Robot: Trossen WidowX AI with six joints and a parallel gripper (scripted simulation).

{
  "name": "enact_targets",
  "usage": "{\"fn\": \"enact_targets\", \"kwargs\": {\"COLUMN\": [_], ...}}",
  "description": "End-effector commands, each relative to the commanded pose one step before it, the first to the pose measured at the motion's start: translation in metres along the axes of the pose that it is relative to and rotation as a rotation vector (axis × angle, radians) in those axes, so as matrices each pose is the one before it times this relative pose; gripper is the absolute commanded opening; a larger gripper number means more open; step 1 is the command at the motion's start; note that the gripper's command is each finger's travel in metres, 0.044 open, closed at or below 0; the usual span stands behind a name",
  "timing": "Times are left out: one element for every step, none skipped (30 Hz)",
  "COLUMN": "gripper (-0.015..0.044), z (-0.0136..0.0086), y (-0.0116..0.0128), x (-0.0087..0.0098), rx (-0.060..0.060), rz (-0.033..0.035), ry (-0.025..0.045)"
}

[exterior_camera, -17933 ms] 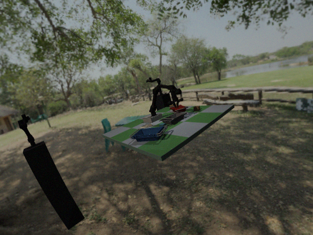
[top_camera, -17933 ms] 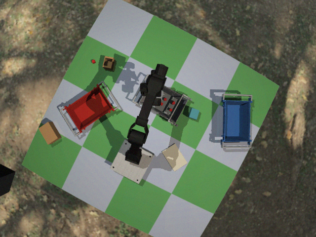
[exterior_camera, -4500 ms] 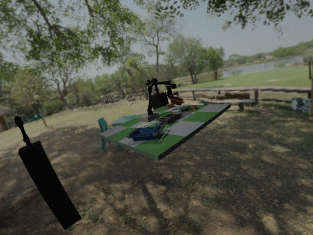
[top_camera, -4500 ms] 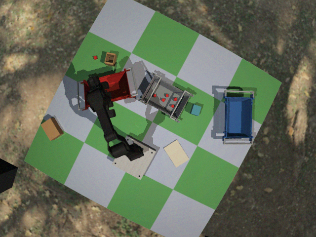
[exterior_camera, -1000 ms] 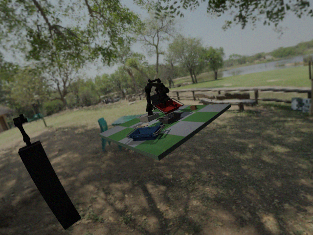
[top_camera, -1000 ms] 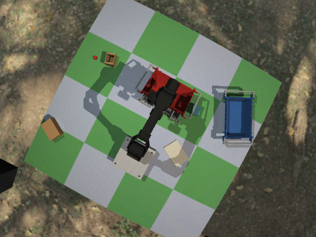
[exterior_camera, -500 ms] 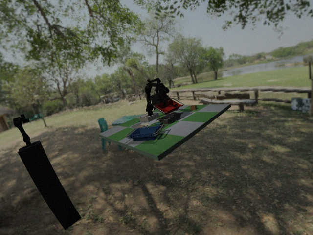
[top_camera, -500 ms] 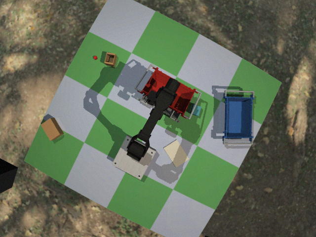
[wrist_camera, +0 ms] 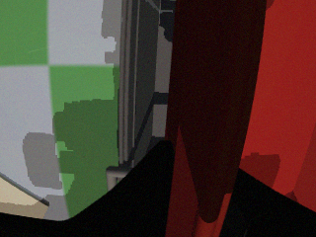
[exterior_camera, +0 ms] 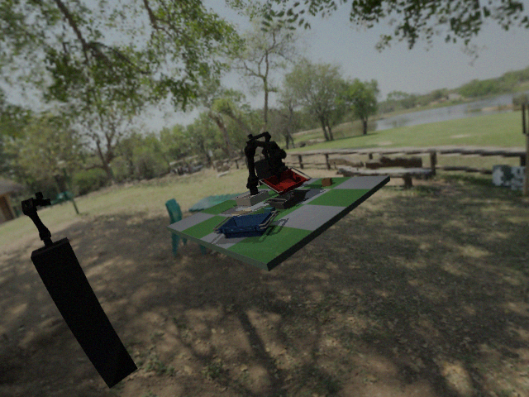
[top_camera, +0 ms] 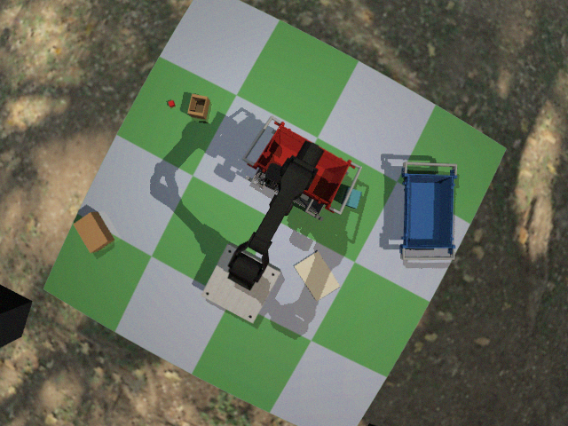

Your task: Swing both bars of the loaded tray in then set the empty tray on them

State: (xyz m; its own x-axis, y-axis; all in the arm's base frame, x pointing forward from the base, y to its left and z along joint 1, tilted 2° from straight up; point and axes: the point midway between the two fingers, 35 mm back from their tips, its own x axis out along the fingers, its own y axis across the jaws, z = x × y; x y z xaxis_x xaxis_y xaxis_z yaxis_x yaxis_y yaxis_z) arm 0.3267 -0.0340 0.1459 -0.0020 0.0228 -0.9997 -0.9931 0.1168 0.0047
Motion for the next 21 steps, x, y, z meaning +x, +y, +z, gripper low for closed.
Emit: {"fn": "enact_targets", "kwargs": {"gripper": [0.0, 0.0, 0.0, 0.0, 0.0, 0.0, 0.0, 0.0, 0.0, 0.0, 0.0, 0.0, 0.0, 0.0, 0.0, 0.0, 0.0, 0.0, 0.0, 0.0, 0.0], "z": [0.0003, -0.00001, -0.00001, -0.00002, -0.00002, -0.00002, -0.00002, -0.00002, -0.00002, -0.00002, -0.00002, -0.00003, -0.00003, -0.00003, -0.00003, -0.00003, -0.00003, -0.00003, -0.00004, -0.00004, -0.00004], "y": [-0.00312, 0.00002, 0.00003, 0.00004, 0.00005, 0.00006, 0.00006, 0.00008, 0.00009, 0.0001, 0.00011, 0.00013, 0.00014, 0.00016, 0.00018, 0.00019, 0.0002, 0.00022, 0.00024, 0.00027, 0.0003], "x": [0.00147, 0.0015, 0.0015, 0.00151, 0.00151, 0.00151, 0.00151, 0.00151, 0.00144, 0.00144, 0.00144, 0.00144, 0.00144, 0.00144, 0.00144, 0.00144, 0.00135, 0.00134, 0.00134, 0.00133, 0.00133], "rx": [-0.0066, 0.0, 0.0, 0.0, 0.0, 0.0, 0.0, 0.0, 0.0, 0.0, 0.0, 0.0, 0.0, 0.0, 0.0, 0.0, 0.0, 0.0, 0.0, 0.0, 0.0], "rz": [-0.02224, 0.0, 0.0, 0.0, 0.0, 0.0, 0.0, 0.00001, 0.00001, 0.00001, 0.00001, 0.00001, 0.00001, 0.00001, 0.00002, 0.00002, 0.00002, 0.00002, 0.00002, 0.00002, 0.00003], "ry": [-0.00155, 0.0, 0.0, 0.0, 0.0, 0.0, 0.0, 0.0, 0.0, 0.0, 0.0, 0.0, 0.0, 0.0, 0.0, 0.0, 0.0, 0.0, 0.0, 0.0, 0.0]}}
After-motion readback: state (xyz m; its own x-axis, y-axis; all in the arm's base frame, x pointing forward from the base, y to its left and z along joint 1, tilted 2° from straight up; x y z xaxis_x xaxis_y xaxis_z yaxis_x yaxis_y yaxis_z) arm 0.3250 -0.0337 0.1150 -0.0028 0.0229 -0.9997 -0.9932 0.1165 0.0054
